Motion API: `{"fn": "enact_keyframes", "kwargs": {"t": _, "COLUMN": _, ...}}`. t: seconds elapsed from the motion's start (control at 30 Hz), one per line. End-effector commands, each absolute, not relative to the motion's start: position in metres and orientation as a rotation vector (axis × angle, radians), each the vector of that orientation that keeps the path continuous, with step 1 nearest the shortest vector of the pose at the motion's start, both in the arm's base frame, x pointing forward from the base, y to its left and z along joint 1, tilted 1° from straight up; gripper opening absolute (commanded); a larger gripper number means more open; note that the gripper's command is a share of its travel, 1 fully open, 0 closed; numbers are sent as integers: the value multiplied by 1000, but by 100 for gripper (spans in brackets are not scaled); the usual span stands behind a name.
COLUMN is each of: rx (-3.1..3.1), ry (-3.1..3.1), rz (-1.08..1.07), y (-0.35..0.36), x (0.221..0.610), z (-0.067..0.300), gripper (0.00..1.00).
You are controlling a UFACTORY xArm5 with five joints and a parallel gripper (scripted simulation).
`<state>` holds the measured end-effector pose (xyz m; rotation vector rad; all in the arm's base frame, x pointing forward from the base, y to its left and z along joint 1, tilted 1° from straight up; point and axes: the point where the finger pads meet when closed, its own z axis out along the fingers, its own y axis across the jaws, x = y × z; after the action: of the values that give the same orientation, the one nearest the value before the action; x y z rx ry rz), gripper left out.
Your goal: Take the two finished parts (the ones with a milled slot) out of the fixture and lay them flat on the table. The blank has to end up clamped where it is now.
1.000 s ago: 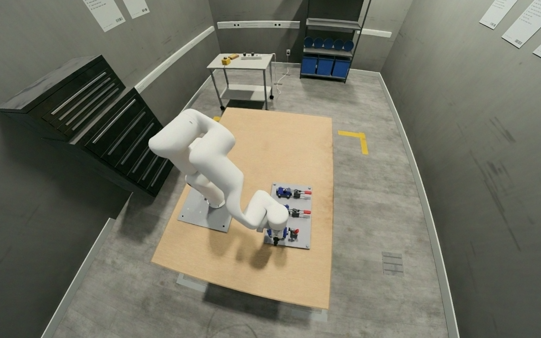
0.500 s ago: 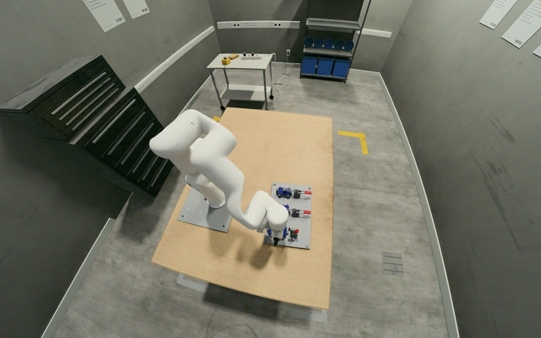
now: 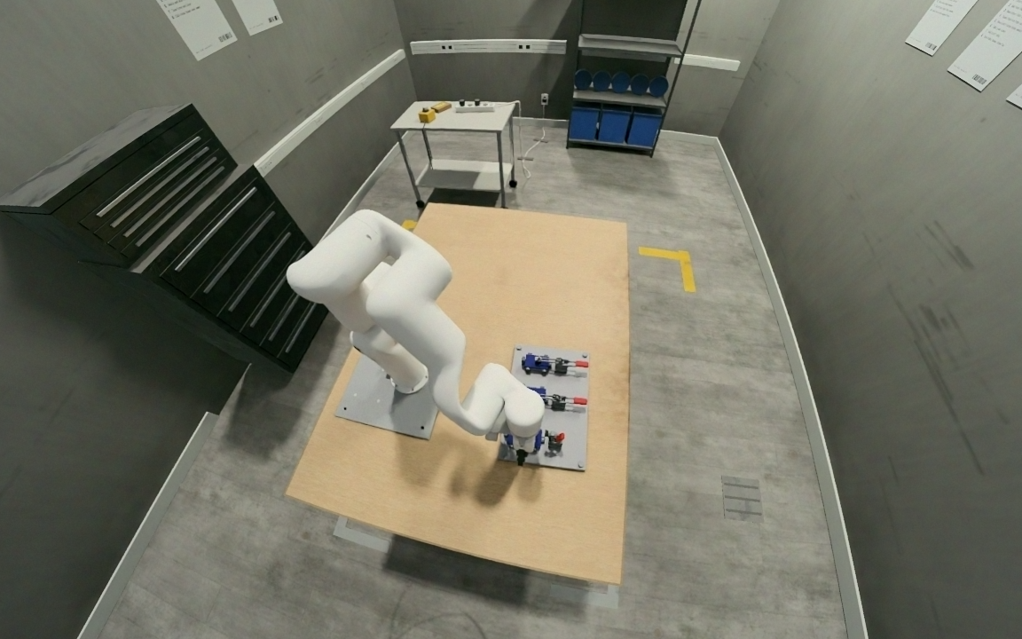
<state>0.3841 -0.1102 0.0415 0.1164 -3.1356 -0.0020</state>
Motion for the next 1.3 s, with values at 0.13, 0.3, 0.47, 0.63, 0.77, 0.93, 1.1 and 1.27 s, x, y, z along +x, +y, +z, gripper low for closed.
{"fn": "enact_keyframes", "kwargs": {"t": 0.13, "rx": 117, "ry": -3139, "rz": 0, "y": -111, "x": 386, "z": 36, "gripper": 100}}
{"fn": "enact_keyframes", "kwargs": {"t": 0.3, "rx": 117, "ry": -3139, "rz": 0, "y": -111, "x": 386, "z": 35, "gripper": 100}}
{"fn": "enact_keyframes", "kwargs": {"t": 0.47, "rx": 117, "ry": -3139, "rz": 0, "y": -111, "x": 386, "z": 35, "gripper": 100}}
{"fn": "enact_keyframes", "kwargs": {"t": 0.63, "rx": 117, "ry": -3139, "rz": 0, "y": -111, "x": 386, "z": 35, "gripper": 100}}
{"fn": "enact_keyframes", "kwargs": {"t": 0.77, "rx": 117, "ry": -3139, "rz": 0, "y": -111, "x": 386, "z": 35, "gripper": 100}}
{"fn": "enact_keyframes", "kwargs": {"t": 0.93, "rx": 117, "ry": -3139, "rz": 0, "y": -111, "x": 386, "z": 35, "gripper": 0}}
{"fn": "enact_keyframes", "kwargs": {"t": 1.1, "rx": 117, "ry": -3139, "rz": 0, "y": -111, "x": 386, "z": 35, "gripper": 0}}
{"fn": "enact_keyframes", "kwargs": {"t": 1.27, "rx": 117, "ry": -3139, "rz": 0, "y": -111, "x": 386, "z": 35, "gripper": 0}}
